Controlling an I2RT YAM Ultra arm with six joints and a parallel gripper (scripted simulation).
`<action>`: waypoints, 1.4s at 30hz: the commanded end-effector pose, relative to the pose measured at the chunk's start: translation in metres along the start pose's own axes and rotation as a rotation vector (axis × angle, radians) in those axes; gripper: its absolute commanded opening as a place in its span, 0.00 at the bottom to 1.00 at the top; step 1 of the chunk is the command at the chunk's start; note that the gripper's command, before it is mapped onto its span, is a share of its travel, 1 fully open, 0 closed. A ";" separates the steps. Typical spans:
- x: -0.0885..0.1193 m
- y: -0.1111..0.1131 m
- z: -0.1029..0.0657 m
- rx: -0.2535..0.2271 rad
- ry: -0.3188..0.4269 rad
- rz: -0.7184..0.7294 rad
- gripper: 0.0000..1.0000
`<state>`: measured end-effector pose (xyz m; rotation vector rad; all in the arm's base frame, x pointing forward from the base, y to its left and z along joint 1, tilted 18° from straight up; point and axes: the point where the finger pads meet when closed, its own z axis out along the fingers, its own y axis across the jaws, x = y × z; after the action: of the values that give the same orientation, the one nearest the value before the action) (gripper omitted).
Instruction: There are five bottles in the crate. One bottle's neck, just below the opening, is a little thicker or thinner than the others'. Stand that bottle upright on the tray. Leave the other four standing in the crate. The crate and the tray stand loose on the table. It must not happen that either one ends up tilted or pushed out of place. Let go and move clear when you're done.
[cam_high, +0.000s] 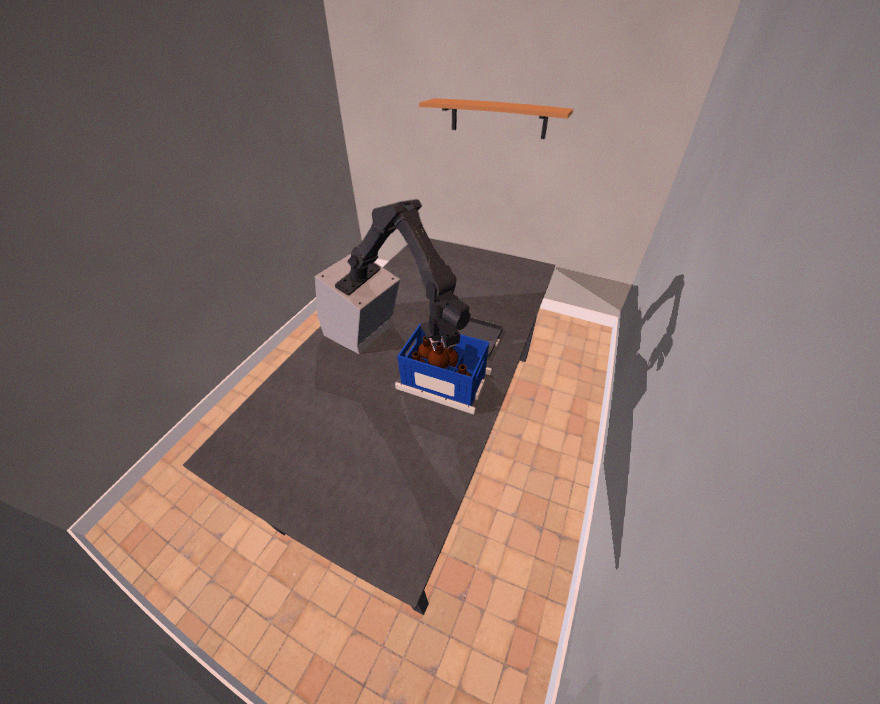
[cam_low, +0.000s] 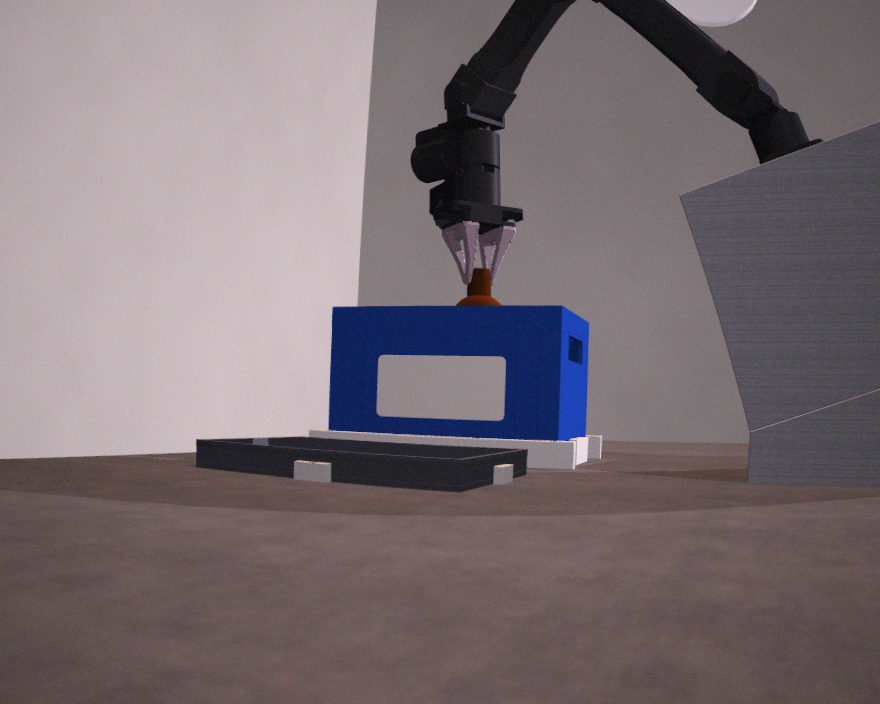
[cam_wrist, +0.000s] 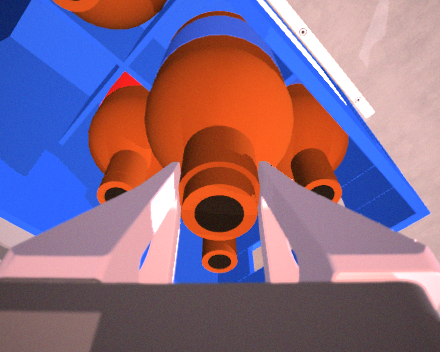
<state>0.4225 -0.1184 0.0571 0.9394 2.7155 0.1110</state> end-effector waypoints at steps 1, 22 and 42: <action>-0.018 0.003 -0.033 -0.027 -0.065 0.005 0.00; -0.018 0.003 -0.037 -0.027 -0.065 0.006 0.00; -0.018 0.003 -0.037 -0.027 -0.065 0.006 0.00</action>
<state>0.4196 -0.1180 0.0617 0.9428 2.7241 0.1111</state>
